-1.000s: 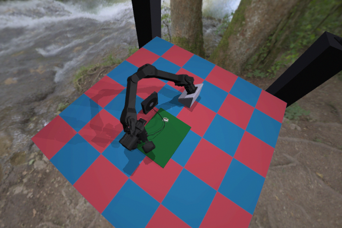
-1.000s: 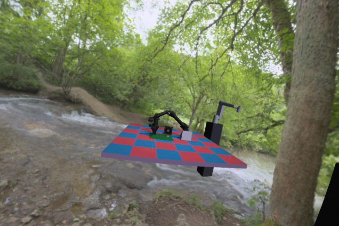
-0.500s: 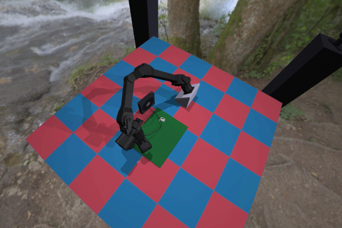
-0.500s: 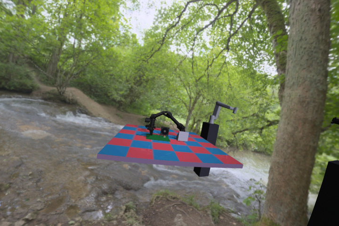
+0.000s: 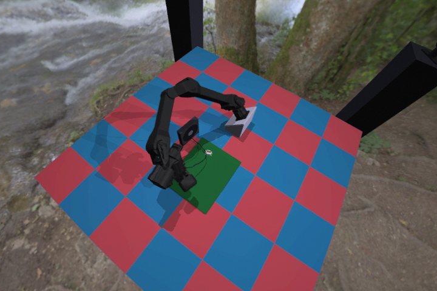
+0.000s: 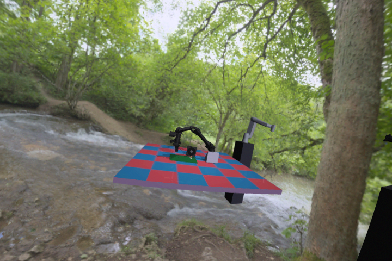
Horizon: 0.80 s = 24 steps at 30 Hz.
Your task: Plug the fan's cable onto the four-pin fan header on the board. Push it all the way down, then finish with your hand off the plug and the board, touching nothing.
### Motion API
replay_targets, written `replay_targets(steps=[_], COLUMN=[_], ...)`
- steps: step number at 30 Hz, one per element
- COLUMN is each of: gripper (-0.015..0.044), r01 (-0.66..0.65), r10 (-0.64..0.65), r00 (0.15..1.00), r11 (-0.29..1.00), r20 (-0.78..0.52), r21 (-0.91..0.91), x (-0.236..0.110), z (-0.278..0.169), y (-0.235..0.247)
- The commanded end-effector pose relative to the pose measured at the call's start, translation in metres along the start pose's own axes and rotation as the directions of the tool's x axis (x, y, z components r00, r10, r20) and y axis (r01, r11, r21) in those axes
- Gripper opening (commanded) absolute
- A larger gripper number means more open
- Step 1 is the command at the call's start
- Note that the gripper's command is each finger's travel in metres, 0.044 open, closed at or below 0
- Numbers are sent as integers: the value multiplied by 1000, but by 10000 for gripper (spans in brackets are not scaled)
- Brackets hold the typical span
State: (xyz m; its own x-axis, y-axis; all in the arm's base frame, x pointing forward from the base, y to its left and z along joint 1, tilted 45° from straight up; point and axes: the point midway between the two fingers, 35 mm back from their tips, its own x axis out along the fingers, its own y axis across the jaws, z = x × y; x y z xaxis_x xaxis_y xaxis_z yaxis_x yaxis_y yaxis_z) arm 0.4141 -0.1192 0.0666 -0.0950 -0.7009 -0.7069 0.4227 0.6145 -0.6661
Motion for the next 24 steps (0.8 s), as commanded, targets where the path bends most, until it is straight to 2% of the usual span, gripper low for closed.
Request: replay_targets(steps=[1, 12, 24], gripper=[0, 0, 0], r01=[-2, -8, -13], r10=[1, 2, 3], r00=[1000, 1000, 1000], r11=[994, 882, 616], r20=[-11, -13, -14], r21=[-109, -471, -788], x=[1, -4, -7], z=[-10, -37, -70], y=[-1, -4, -7])
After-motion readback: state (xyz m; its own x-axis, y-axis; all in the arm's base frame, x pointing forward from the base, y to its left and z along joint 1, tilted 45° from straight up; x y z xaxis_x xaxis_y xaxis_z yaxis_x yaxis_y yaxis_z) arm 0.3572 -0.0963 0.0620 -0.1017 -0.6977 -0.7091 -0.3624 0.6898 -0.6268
